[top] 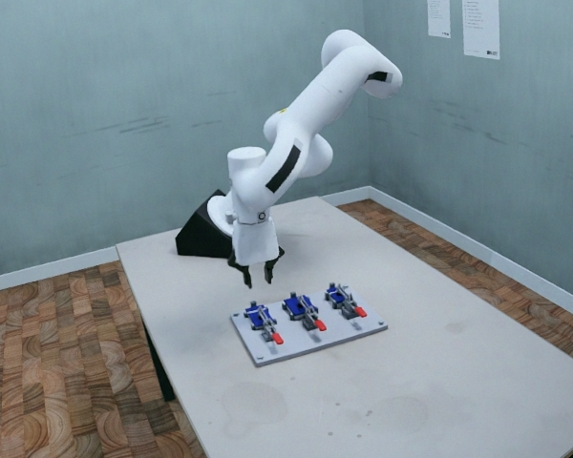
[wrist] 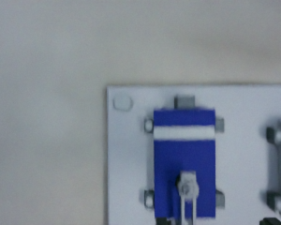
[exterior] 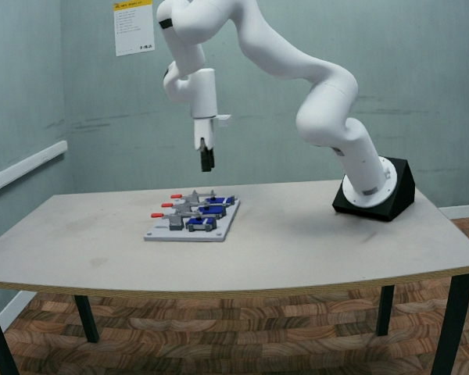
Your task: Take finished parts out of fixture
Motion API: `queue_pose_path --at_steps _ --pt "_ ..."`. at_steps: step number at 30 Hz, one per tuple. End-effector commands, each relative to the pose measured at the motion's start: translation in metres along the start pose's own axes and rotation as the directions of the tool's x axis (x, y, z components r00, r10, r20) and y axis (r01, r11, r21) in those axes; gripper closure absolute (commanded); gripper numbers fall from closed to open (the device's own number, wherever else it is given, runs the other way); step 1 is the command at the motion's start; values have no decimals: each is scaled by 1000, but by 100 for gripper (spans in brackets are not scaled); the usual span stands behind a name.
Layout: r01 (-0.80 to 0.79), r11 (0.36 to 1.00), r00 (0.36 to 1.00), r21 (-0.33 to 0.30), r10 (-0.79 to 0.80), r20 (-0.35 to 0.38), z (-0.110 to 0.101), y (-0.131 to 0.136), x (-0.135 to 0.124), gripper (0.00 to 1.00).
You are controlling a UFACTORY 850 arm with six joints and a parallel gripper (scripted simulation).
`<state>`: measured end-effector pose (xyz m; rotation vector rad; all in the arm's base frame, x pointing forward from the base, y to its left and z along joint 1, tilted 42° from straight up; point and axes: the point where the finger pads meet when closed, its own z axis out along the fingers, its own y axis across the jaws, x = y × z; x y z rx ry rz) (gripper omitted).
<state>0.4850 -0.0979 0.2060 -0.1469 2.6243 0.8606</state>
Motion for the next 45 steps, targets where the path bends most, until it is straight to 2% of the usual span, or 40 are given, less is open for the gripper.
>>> queue_pose_path --at_steps 1,8,10,18,32,45 --pt "0 1000 1000 1 0 0 0 -1 -28 52" --pt "0 1000 1000 1 0 0 0 -1 -77 52" --pt "0 1000 1000 1 0 0 0 -1 -77 52" --pt "0 1000 1000 1 0 0 0 0 -111 52" --pt "0 1000 1000 1 0 0 2 0 -116 52" --pt "0 1000 1000 1 0 0 36 -1 -116 52"
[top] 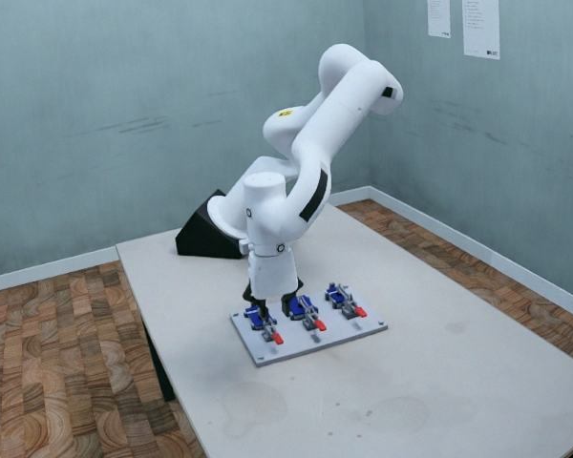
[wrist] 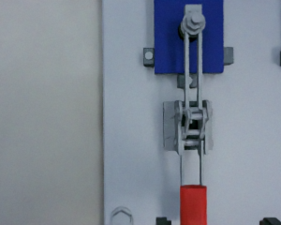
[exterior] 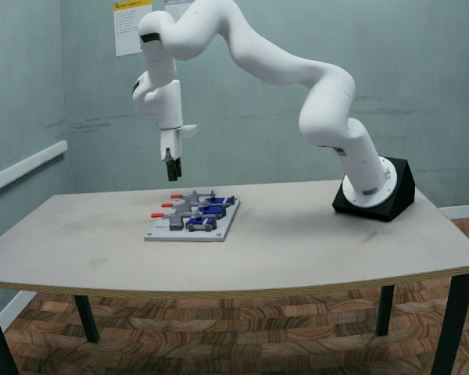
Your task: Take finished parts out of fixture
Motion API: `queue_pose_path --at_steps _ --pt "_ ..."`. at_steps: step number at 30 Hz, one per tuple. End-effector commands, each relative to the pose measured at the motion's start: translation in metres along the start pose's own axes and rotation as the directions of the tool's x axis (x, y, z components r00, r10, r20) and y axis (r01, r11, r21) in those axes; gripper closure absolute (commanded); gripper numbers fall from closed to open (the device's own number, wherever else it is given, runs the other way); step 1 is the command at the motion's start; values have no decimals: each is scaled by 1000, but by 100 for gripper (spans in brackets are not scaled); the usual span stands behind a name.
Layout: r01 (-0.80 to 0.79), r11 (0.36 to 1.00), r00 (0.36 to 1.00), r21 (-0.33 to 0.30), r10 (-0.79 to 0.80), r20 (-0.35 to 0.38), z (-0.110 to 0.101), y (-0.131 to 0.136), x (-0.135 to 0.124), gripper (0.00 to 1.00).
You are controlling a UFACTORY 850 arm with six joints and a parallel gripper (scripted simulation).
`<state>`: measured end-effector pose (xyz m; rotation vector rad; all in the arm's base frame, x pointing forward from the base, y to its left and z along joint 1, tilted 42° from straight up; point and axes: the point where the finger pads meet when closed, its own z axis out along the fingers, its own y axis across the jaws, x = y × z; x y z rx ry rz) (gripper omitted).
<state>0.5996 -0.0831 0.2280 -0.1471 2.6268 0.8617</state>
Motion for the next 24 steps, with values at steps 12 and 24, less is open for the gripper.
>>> queue_pose_path --at_steps 12,24 --pt "1 1000 1000 1 -1 3 45 0 -2 52" --pt "1 1000 1000 1 -1 3 49 0 -2 52"
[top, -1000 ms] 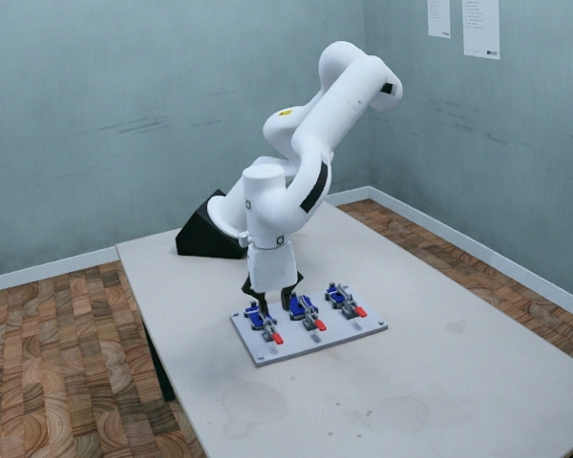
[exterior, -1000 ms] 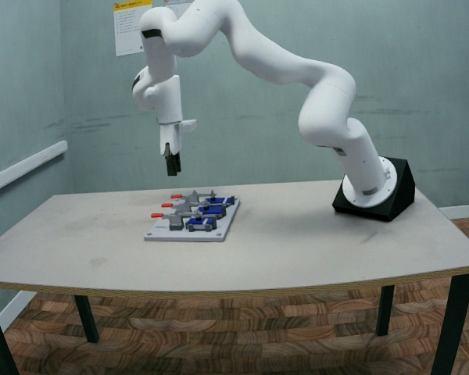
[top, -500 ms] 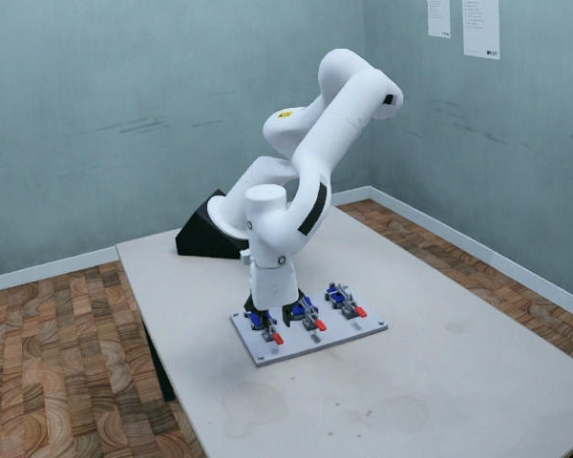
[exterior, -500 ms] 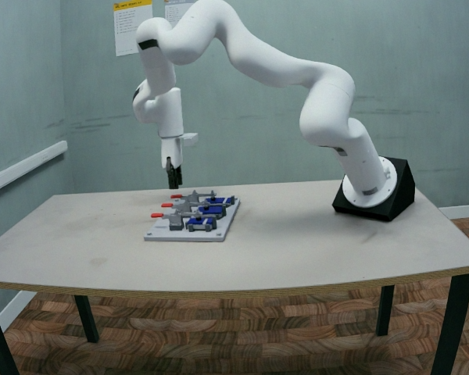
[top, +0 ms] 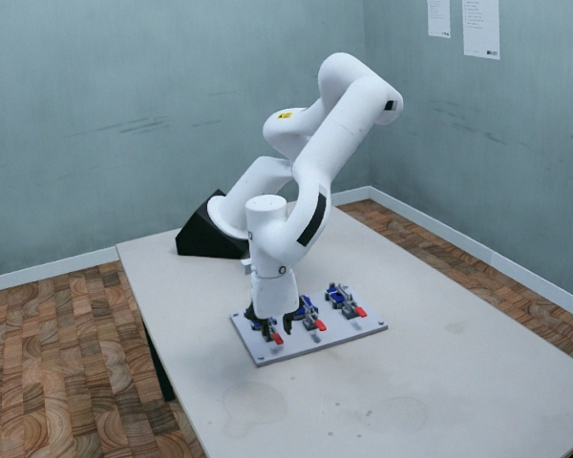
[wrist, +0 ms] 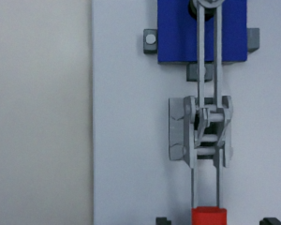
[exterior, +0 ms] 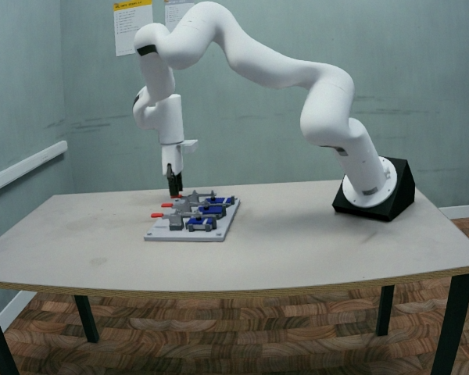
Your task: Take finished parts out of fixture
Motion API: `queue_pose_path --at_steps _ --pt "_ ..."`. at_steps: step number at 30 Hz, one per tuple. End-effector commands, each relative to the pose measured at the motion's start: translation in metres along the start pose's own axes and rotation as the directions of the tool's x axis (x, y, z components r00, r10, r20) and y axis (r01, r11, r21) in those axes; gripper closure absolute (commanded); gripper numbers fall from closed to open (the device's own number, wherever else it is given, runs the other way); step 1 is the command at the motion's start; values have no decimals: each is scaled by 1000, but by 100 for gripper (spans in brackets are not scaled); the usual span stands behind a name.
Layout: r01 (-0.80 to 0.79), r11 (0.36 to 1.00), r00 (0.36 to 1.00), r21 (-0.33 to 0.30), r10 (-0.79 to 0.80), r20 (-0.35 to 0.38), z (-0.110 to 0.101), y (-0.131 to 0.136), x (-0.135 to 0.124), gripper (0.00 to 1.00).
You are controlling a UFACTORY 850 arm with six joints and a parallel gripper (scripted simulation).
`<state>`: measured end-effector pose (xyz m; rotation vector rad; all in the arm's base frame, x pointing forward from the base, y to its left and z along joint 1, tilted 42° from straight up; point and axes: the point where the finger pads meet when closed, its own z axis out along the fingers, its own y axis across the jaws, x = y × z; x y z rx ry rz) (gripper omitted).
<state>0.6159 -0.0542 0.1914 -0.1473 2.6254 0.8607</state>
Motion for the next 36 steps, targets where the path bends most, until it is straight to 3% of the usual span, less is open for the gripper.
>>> queue_pose_path --at_steps 1,13,24,36 --pt "1 1000 1000 1 -1 2 0 0 -1 52" --pt "1 1000 1000 1 -1 2 1 0 -1 52" --pt "1 1000 1000 1 -1 2 20 0 -1 52" --pt "0 1000 1000 1 0 2 27 0 -2 52"
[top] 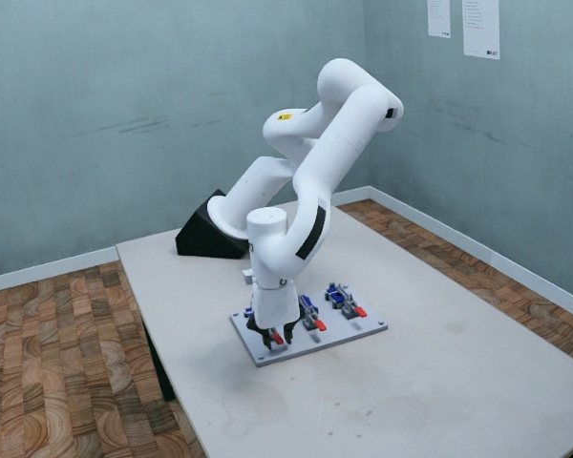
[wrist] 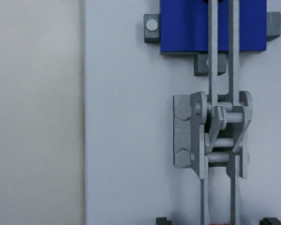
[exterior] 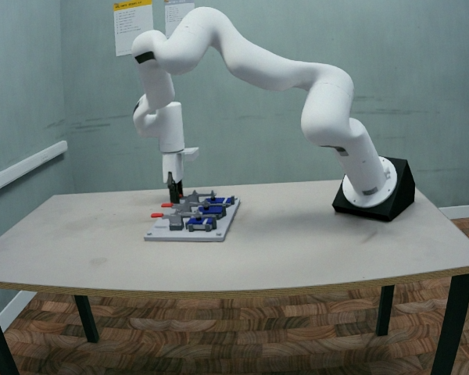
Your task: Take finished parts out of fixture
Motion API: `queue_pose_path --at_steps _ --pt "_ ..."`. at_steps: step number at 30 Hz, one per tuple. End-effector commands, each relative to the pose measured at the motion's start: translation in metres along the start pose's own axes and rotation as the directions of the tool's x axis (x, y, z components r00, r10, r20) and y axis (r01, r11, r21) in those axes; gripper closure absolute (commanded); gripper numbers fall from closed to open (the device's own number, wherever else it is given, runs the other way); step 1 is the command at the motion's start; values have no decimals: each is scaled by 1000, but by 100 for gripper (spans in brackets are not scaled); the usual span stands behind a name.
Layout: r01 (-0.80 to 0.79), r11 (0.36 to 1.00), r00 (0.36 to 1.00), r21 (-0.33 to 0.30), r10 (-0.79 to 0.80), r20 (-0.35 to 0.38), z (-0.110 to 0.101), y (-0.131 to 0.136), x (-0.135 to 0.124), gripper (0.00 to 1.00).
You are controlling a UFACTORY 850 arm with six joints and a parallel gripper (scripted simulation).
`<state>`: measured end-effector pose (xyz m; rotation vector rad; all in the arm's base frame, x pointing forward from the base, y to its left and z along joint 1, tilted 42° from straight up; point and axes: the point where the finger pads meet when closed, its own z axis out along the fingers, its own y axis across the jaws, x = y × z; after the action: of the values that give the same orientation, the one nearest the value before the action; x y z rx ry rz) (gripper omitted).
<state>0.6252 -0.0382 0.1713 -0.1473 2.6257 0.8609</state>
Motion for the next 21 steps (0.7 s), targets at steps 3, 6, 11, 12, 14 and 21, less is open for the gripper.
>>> queue_pose_path --at_steps 3,6,11,12,14,21 --pt "1 1000 1000 1 -1 2 0 0 -1 52" --pt "1 1000 1000 1 -1 2 0 0 -1 52" --pt "1 1000 1000 1 -1 2 0 0 -1 52" --pt "1 1000 1000 1 -1 2 0 0 -1 100" --pt "1 1000 1000 1 -1 2 0 0 -1 100" --pt "1 1000 1000 1 -1 2 0 0 -1 100"
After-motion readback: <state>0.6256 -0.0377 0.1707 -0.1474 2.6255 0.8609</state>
